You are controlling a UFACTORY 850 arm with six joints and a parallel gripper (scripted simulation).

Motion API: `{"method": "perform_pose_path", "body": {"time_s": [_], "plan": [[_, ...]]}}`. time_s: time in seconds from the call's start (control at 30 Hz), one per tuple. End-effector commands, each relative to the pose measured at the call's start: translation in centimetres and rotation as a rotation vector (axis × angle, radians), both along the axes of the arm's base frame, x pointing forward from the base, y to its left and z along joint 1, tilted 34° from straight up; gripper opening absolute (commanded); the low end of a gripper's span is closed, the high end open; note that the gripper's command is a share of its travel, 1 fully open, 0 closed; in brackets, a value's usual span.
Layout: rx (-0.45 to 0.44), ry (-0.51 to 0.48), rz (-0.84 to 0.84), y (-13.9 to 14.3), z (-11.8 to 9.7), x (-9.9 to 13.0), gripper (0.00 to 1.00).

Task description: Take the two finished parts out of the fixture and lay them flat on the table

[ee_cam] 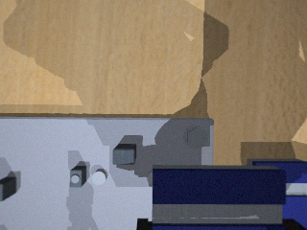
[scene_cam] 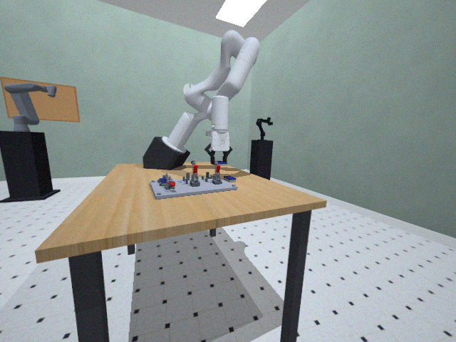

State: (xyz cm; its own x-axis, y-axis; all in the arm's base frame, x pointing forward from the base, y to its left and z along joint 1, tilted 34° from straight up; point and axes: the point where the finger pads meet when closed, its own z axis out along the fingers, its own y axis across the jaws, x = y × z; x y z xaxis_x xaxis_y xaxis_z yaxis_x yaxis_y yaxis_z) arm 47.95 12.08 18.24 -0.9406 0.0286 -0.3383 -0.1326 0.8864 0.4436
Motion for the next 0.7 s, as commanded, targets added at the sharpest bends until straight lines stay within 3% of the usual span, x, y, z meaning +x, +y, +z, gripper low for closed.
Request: {"method": "perform_pose_path", "body": {"time_s": [0.0,0.67], "plan": [[-0.001,0.000,-0.001,1.0,0.6,-0.1,0.00],[-0.001,0.000,-0.001,4.8,2.5,-0.7,0.00]]}}
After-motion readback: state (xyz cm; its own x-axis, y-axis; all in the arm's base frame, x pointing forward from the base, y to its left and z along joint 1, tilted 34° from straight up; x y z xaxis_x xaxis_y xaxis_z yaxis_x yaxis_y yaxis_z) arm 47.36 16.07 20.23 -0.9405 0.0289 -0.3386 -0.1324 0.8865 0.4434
